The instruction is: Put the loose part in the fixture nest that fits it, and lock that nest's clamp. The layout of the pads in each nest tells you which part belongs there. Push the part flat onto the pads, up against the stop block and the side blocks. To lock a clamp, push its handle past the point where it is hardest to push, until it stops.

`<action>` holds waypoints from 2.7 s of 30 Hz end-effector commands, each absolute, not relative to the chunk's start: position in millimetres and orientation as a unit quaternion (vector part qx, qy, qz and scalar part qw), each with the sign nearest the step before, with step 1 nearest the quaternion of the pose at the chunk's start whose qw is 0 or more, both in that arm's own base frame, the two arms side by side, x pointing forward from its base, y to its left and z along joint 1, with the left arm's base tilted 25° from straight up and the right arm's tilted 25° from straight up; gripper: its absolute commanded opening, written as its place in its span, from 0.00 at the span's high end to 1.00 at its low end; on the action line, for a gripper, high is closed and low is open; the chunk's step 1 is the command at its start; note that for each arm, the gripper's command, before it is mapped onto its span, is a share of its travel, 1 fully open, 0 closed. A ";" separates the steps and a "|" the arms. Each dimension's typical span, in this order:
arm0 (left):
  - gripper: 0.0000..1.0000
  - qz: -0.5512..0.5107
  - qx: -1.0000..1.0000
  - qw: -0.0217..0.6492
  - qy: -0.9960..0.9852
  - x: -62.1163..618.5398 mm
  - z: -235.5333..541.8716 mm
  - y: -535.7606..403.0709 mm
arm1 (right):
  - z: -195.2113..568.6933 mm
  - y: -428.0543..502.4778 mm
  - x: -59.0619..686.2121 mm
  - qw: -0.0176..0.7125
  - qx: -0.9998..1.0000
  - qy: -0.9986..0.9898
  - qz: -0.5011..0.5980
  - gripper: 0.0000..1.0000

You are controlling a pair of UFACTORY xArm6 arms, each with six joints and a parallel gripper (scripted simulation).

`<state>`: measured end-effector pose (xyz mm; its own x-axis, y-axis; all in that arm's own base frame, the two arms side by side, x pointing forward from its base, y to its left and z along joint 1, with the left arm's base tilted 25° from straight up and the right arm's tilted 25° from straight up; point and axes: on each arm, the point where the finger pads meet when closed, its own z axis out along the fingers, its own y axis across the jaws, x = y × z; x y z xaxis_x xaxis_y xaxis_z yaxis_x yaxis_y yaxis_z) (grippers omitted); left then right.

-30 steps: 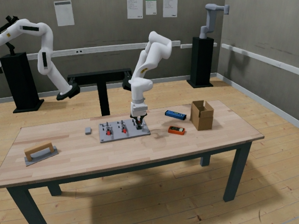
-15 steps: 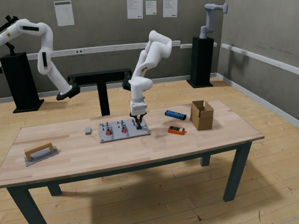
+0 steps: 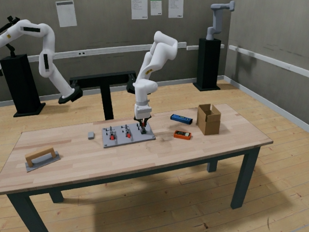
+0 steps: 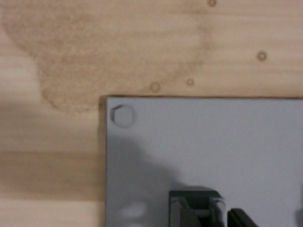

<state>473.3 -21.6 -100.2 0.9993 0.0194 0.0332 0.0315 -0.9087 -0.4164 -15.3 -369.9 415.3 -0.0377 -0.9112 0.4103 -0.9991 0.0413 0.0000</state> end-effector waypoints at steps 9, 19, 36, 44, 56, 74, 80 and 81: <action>1.00 -0.016 -0.977 0.213 -0.013 473.3 -99.2 -22.5 | 418.3 -370.4 -15.3 0.154 0.676 -0.705 0.148 0.00; 1.00 -0.016 -0.977 0.213 -0.013 473.3 -99.2 -22.5 | 418.3 -370.4 -15.3 0.154 0.676 -0.705 0.148 0.00; 1.00 -0.016 -0.977 0.213 -0.013 472.0 -99.3 -22.5 | 418.3 -370.4 -15.3 0.154 0.676 -0.705 0.148 0.00; 1.00 -0.016 -0.977 0.213 -0.013 469.2 -99.5 -22.5 | 418.3 -370.4 -15.3 0.154 0.676 -0.705 0.148 0.00; 1.00 -0.016 -0.977 0.213 -0.013 468.5 -99.5 -22.5 | 418.3 -370.4 -15.3 0.154 0.676 -0.705 0.148 0.00; 0.52 -0.016 -0.977 0.213 -0.013 468.5 -99.5 -22.5 | 418.3 -370.4 -15.3 0.154 0.676 -0.705 0.148 0.00; 0.52 -0.016 -0.977 0.213 -0.013 468.5 -99.5 -22.5 | 418.3 -370.4 -15.3 0.154 0.676 -0.705 0.148 0.00; 0.52 -0.016 -0.977 0.213 -0.013 468.5 -99.5 -22.5 | 418.3 -370.4 -15.3 0.154 0.676 -0.705 0.148 0.00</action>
<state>466.0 -21.2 -101.4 0.9993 0.0198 0.0302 0.0306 -0.9083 -0.4173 -15.3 -369.9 415.3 -0.0377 -0.9112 0.4103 -0.9991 0.0413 0.0000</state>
